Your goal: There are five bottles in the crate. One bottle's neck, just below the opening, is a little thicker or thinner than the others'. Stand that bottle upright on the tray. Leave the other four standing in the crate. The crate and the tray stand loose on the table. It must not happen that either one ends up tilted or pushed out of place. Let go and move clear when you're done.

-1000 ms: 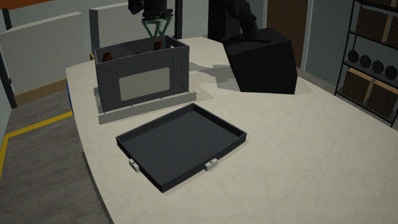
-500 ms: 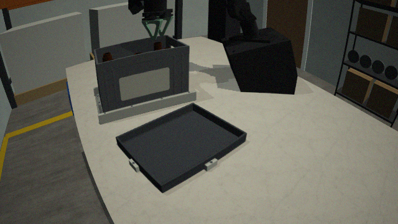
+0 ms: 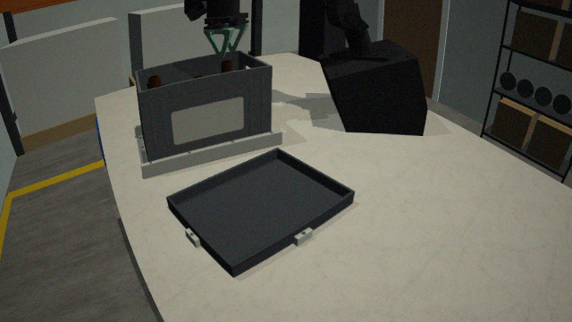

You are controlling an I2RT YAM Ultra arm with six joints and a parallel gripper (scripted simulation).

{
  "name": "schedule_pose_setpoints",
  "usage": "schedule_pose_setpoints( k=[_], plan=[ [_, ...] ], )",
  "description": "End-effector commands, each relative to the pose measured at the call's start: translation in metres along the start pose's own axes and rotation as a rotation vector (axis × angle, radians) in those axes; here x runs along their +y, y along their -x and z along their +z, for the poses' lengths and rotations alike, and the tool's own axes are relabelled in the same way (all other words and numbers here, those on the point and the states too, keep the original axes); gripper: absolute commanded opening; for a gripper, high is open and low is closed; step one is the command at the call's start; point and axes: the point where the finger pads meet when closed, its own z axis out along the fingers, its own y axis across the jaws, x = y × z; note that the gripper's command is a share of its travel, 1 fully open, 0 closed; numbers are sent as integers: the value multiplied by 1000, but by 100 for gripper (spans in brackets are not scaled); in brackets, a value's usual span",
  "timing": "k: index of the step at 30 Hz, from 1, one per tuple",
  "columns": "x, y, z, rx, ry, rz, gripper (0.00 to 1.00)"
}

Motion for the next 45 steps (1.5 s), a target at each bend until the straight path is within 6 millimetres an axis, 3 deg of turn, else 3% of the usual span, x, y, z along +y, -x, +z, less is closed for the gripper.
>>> schedule_pose_setpoints(
  k=[1,6,20,21,26,29,33,37,38,42,45],
  plan=[
    [0,2,1,-13,5,0,61],
    [0,4,-3,-25,14,2,61],
    [-3,-1,14,1,-5,1,61],
    [4,14,-2,-54,32,10,61],
    [-3,-2,23,6,-8,-2,61],
    [0,6,16,-27,14,4,61],
    [-3,-2,32,9,-10,-1,61],
    [-2,1,28,-11,4,1,61],
    [7,15,15,-56,35,4,61],
    [-2,0,36,-1,-3,1,61],
    [-2,0,36,-9,3,1,61]
  ],
)
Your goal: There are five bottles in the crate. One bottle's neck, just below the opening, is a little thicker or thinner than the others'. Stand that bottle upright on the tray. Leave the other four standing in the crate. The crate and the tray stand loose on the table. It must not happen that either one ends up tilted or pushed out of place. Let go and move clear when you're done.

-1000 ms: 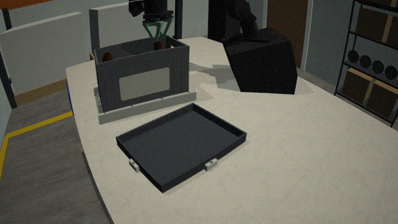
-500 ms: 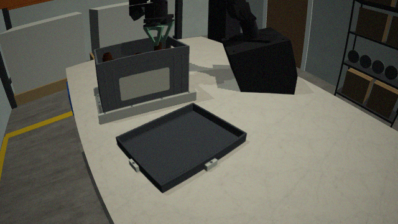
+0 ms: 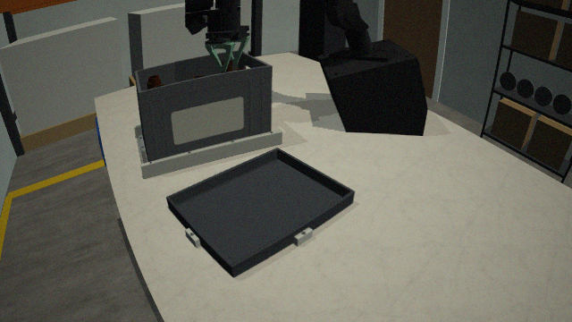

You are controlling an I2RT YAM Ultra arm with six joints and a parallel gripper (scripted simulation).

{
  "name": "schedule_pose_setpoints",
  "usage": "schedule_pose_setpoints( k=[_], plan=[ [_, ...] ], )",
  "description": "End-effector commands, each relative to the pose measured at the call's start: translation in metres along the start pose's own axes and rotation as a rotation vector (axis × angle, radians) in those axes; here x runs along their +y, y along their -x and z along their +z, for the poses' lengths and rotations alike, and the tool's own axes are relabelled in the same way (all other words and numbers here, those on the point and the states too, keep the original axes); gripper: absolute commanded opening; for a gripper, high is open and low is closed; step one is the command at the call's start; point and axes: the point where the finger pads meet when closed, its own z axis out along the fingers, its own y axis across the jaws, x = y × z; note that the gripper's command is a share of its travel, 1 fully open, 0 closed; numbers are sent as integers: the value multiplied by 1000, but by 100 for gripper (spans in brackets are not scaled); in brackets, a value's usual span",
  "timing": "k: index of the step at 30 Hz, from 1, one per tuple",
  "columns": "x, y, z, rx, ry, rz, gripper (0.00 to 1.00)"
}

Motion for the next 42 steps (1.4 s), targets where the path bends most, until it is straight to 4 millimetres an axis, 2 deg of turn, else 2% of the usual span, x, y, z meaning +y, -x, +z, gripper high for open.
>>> schedule_pose_setpoints(
  k=[1,6,9,10,42],
  plan=[
    [4,9,-2,-34,21,2,61],
    [0,3,6,-16,7,3,61],
    [1,6,5,-23,12,4,61],
    [2,10,-3,-45,26,7,61],
    [1,6,0,-36,21,3,61]
  ],
)
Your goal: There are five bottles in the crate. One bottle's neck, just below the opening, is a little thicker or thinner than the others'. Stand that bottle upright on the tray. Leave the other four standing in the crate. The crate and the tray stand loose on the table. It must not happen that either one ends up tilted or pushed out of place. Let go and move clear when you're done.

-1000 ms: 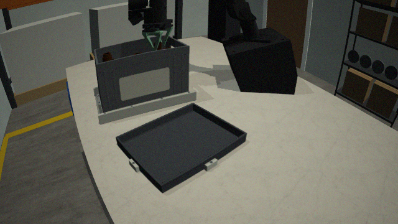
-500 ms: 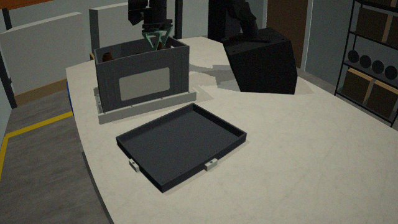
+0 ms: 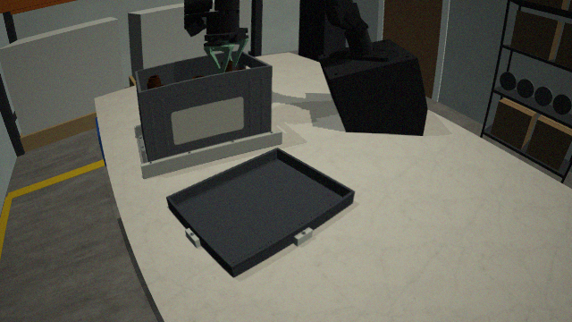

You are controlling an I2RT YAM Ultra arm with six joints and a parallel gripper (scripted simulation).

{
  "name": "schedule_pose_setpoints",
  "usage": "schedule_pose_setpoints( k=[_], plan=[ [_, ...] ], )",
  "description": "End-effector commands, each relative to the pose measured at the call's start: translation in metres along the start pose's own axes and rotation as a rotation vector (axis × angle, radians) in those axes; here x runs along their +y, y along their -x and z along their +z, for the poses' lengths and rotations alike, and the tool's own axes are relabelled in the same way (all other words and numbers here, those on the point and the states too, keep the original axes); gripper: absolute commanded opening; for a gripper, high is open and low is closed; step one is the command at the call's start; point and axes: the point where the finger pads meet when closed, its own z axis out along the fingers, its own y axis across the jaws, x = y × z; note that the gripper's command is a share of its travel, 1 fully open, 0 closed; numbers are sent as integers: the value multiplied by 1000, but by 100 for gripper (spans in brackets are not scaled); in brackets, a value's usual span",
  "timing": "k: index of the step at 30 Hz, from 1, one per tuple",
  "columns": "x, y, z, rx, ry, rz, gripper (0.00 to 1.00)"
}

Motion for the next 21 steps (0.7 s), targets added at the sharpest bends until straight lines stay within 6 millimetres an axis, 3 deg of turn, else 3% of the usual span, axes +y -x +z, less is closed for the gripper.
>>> schedule_pose_setpoints(
  k=[1,10,11,21],
  plan=[
    [-1,2,-5,-27,15,2,61],
    [-1,2,-5,-27,15,2,61],
    [-1,2,-5,-27,15,2,0],
    [0,4,-7,-30,17,3,0]
  ],
)
